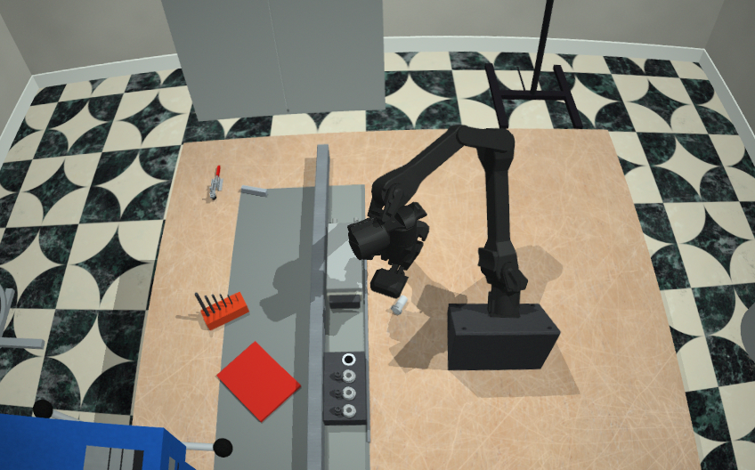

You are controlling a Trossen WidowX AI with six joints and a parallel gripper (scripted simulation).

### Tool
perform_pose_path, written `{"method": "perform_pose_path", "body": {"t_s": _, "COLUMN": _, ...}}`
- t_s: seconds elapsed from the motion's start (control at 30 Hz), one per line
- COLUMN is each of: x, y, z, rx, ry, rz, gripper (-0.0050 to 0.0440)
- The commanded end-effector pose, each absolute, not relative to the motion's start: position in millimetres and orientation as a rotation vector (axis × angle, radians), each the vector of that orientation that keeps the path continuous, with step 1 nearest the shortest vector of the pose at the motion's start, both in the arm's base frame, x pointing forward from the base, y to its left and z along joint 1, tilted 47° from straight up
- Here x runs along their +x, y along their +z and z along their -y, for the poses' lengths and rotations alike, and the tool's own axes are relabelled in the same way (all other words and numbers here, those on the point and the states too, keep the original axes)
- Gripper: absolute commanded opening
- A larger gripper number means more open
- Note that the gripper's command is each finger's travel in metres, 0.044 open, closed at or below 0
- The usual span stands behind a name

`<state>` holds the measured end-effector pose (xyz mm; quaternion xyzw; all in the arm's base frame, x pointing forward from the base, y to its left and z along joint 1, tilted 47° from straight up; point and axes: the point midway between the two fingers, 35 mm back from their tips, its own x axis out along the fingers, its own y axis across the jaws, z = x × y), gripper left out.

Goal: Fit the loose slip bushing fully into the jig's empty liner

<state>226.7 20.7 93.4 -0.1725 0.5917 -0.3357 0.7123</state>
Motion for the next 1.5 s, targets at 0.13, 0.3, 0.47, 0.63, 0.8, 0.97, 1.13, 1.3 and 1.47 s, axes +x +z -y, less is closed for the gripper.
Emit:
{"method": "perform_pose_path", "body": {"t_s": 0.13, "x": 232.3, "y": 69.5, "z": -6.6, "rx": -0.882, "ry": -0.615, "rz": -1.565, "gripper": 0.0233}}
{"method": "perform_pose_path", "body": {"t_s": 0.3, "x": 233.8, "y": 59.3, "z": -0.7, "rx": -1.143, "ry": -0.519, "rz": -1.707, "gripper": 0.0233}}
{"method": "perform_pose_path", "body": {"t_s": 0.47, "x": 235.5, "y": 48.9, "z": 5.1, "rx": -1.423, "ry": -0.372, "rz": -1.862, "gripper": 0.0233}}
{"method": "perform_pose_path", "body": {"t_s": 0.63, "x": 237.3, "y": 38.9, "z": 9.9, "rx": -1.693, "ry": -0.182, "rz": -2.02, "gripper": 0.0233}}
{"method": "perform_pose_path", "body": {"t_s": 0.8, "x": 237.9, "y": 35.9, "z": 11.1, "rx": -1.843, "ry": -0.041, "rz": -2.108, "gripper": 0.0233}}
{"method": "perform_pose_path", "body": {"t_s": 0.97, "x": 237.9, "y": 35.7, "z": 11.1, "rx": -1.849, "ry": -0.035, "rz": -2.111, "gripper": 0.0233}}
{"method": "perform_pose_path", "body": {"t_s": 1.13, "x": 240.1, "y": 31.7, "z": 16.0, "rx": -1.822, "ry": -0.068, "rz": -2.108, "gripper": 0.0233}}
{"method": "perform_pose_path", "body": {"t_s": 1.3, "x": 243.1, "y": 13.7, "z": 34.3, "rx": -1.765, "ry": -0.164, "rz": -2.129, "gripper": 0.0233}}
{"method": "perform_pose_path", "body": {"t_s": 1.47, "x": 243.4, "y": 10.2, "z": 37.8, "rx": -1.755, "ry": -0.181, "rz": -2.133, "gripper": 0.0233}}
